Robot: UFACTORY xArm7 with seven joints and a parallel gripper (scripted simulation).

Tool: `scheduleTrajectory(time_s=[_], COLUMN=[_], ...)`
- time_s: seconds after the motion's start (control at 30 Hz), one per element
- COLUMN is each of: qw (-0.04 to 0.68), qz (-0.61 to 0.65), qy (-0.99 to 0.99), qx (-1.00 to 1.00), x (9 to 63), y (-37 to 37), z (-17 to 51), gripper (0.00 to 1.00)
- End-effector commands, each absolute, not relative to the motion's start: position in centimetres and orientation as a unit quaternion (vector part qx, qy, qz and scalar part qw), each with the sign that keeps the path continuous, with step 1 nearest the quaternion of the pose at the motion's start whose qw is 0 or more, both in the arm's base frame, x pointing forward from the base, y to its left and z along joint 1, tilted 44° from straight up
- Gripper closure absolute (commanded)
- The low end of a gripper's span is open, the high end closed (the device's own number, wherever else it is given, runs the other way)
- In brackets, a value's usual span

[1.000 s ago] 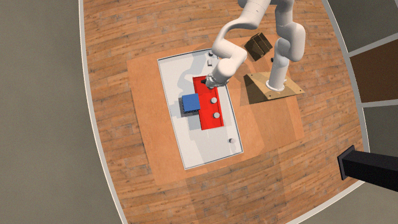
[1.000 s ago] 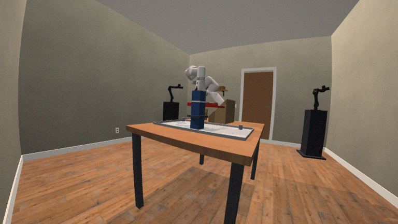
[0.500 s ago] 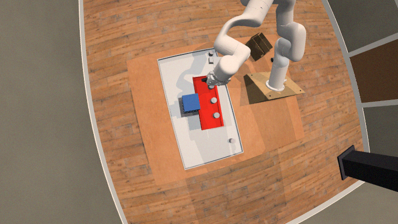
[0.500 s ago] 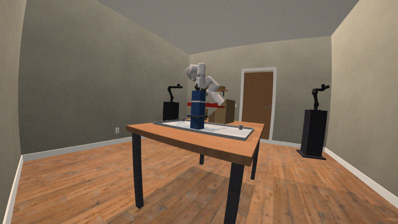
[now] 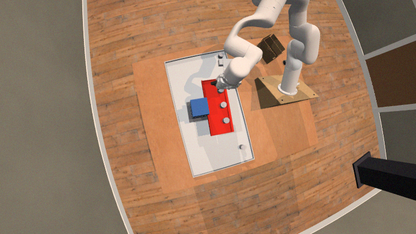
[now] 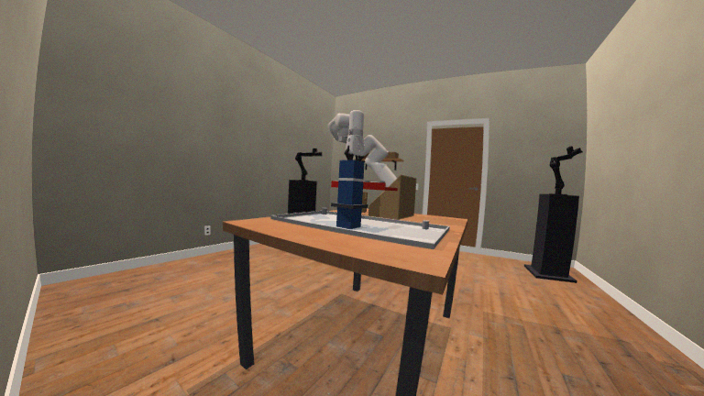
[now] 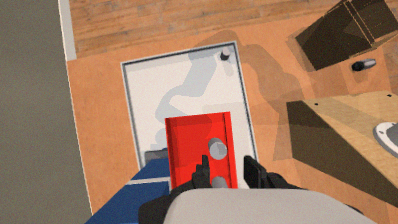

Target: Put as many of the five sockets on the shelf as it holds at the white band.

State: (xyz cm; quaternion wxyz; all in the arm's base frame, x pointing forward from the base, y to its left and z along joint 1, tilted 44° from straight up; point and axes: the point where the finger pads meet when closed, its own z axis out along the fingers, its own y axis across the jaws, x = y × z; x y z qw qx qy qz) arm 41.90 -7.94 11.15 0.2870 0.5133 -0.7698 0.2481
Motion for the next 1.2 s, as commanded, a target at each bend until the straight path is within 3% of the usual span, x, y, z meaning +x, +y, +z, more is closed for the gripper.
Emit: scheduleTrajectory(time_s=[0.0,0.03,0.07,0.53,1.17], qw=[0.285,0.285,0.285,0.268,0.163], qz=[0.249,0.249,0.249,0.266,0.338], qy=[-0.77,-0.77,-0.77,-0.801,-0.911], qx=[0.514,0.514,0.514,0.464,0.173], x=[42.0,42.0,42.0,41.7,39.5], y=[-7.8,-7.8,-7.8,-7.2,-4.2], z=[11.3,11.3,11.3,11.0,9.9], gripper=[0.48,0.48,0.0,0.0,0.0])
